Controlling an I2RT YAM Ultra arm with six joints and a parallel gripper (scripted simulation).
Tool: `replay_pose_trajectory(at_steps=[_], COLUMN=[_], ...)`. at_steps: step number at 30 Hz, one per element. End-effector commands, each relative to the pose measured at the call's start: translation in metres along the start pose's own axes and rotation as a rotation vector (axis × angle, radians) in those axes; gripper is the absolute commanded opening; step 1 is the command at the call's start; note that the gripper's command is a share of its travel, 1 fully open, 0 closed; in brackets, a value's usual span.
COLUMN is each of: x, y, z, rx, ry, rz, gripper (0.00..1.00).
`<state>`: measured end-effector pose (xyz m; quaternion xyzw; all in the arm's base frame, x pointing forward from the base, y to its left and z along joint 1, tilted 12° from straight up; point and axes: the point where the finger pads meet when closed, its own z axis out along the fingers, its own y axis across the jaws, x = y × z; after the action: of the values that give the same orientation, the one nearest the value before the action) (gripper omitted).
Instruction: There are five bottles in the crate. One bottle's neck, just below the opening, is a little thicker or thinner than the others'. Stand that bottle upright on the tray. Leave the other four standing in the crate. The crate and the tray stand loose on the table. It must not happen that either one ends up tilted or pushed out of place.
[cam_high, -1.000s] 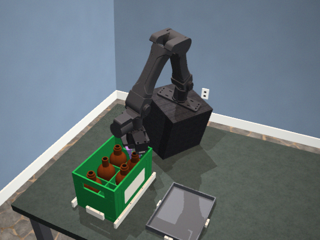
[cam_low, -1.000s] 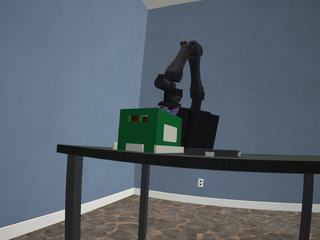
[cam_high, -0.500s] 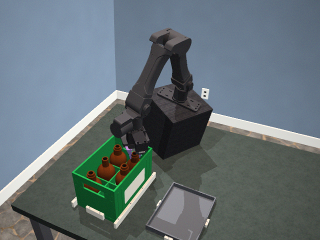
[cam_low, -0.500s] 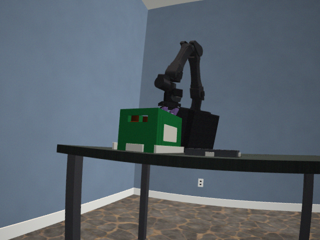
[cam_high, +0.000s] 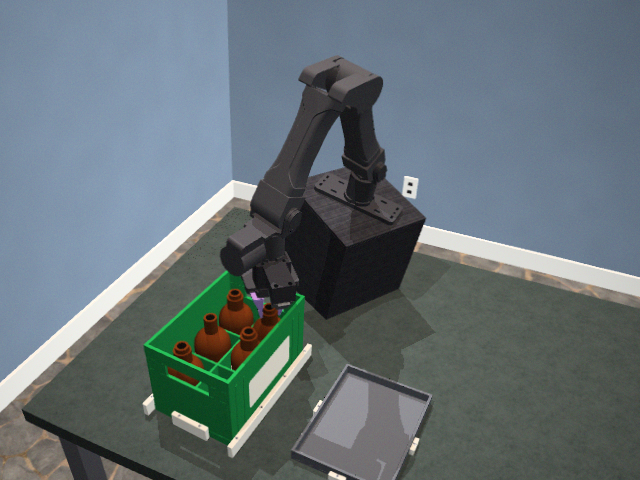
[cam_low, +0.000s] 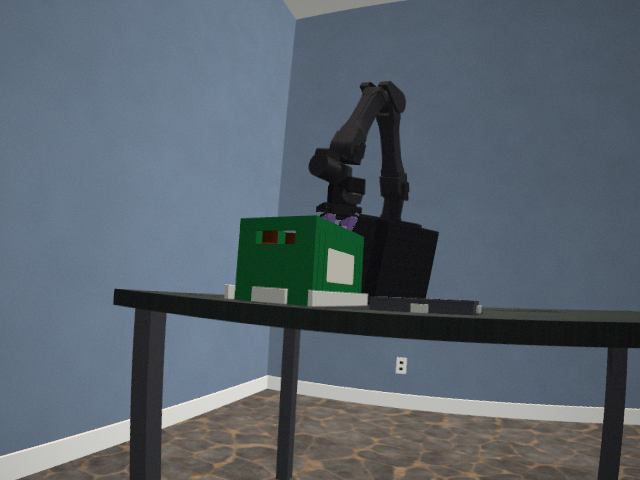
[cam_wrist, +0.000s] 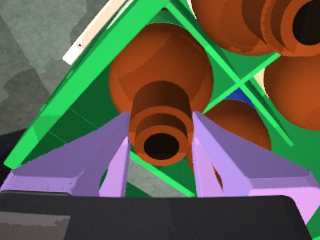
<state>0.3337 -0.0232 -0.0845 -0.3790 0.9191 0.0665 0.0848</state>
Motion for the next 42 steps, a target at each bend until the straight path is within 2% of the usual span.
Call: replay_pose_trajectory(at_steps=[1,25,26,42], x=[0.0030,0.0030,0.0030,0.0030], y=[0.0060,0.0060,0.0060,0.0060], z=[0.0036,0.0036,0.0036,0.0036], rx=[-0.008,-0.008,-0.008,-0.008], ry=[-0.001,-0.001,-0.001,-0.001], rz=[0.004,0.004,0.004,0.004], gripper=[0.00,0.00,0.61,0.61])
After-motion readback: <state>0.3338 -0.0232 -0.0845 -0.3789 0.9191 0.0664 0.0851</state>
